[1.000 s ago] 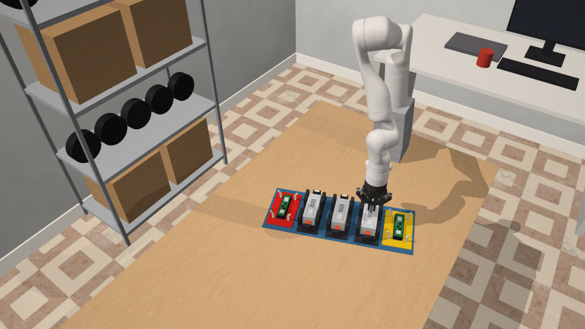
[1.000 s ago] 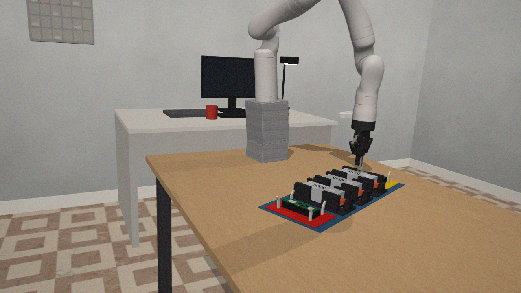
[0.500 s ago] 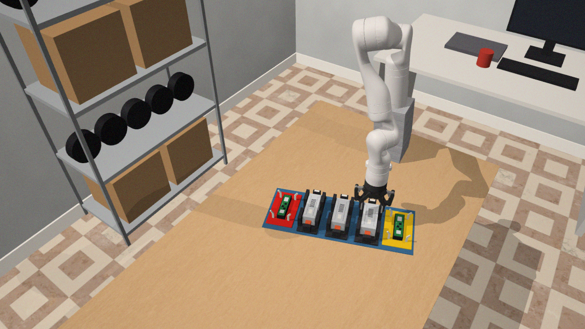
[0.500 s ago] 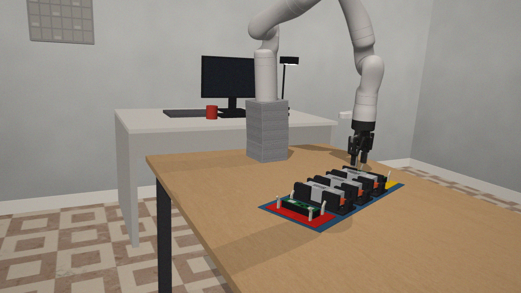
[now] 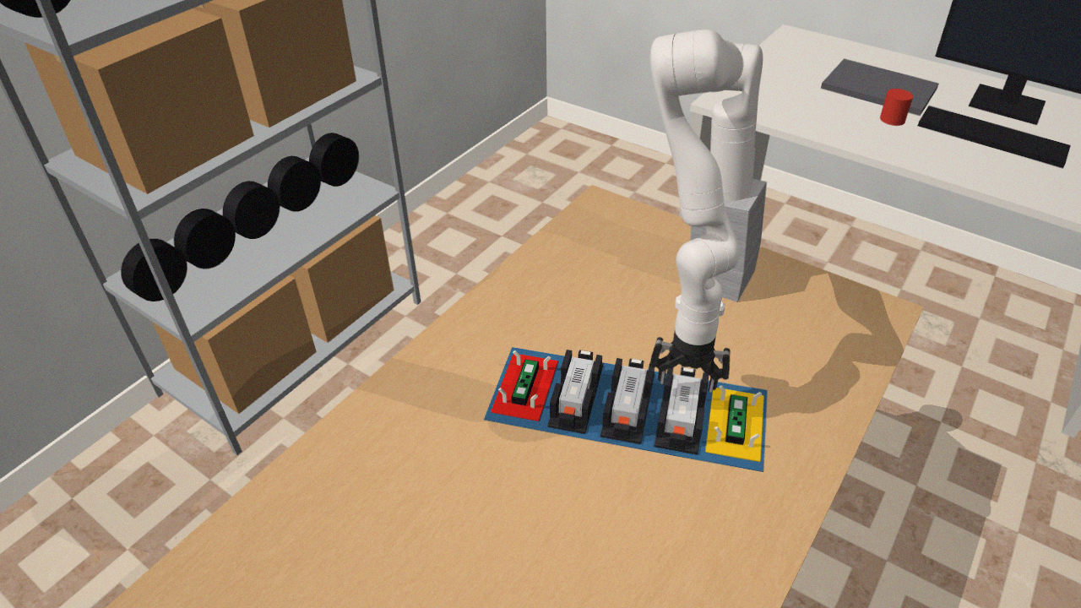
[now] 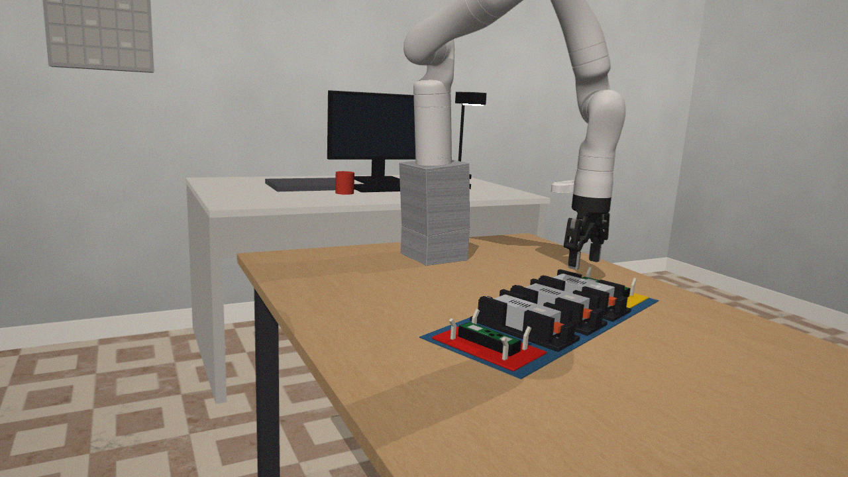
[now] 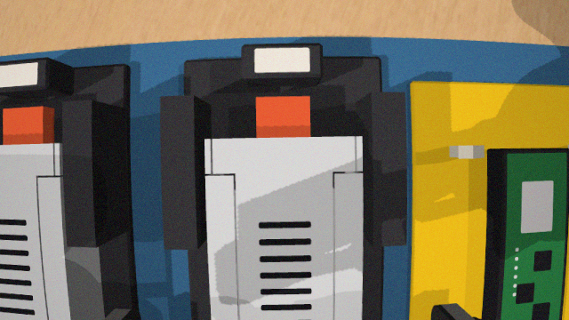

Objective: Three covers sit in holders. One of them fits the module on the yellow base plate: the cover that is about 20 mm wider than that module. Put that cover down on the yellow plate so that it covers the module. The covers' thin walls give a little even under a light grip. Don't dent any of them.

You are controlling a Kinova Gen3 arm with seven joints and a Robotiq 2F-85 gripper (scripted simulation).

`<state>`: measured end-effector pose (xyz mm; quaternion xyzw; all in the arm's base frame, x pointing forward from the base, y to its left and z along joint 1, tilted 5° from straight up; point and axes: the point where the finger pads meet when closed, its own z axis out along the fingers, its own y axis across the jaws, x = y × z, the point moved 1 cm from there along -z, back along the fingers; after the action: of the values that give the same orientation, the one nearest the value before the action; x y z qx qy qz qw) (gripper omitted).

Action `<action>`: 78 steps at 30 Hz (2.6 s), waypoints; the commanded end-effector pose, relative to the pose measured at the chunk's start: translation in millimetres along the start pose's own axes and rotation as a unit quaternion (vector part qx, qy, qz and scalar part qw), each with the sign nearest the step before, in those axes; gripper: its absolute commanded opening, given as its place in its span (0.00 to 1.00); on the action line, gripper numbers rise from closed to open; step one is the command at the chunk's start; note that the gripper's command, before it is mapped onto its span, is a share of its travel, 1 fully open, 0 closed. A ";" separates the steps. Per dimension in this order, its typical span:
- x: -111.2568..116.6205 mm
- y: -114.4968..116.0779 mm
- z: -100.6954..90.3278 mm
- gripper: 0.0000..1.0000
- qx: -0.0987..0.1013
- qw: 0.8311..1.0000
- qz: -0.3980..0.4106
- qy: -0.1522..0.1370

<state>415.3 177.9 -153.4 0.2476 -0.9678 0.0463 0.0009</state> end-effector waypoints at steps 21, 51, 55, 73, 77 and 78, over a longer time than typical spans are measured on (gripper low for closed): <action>-0.9 0.0 9.2 1.00 0.000 1.000 0.000 -0.001; -0.9 0.0 29.2 1.00 0.000 1.000 0.000 -0.001; -0.9 0.0 29.2 1.00 0.000 1.000 0.000 -0.001; -0.9 0.0 39.2 1.00 0.000 1.000 0.000 -0.001; -0.9 0.0 43.2 1.00 0.000 1.000 0.000 -0.001; -0.9 0.0 44.2 1.00 0.000 1.000 0.000 -0.001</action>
<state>416.3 174.0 -197.1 0.2476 -0.9678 0.0463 0.0008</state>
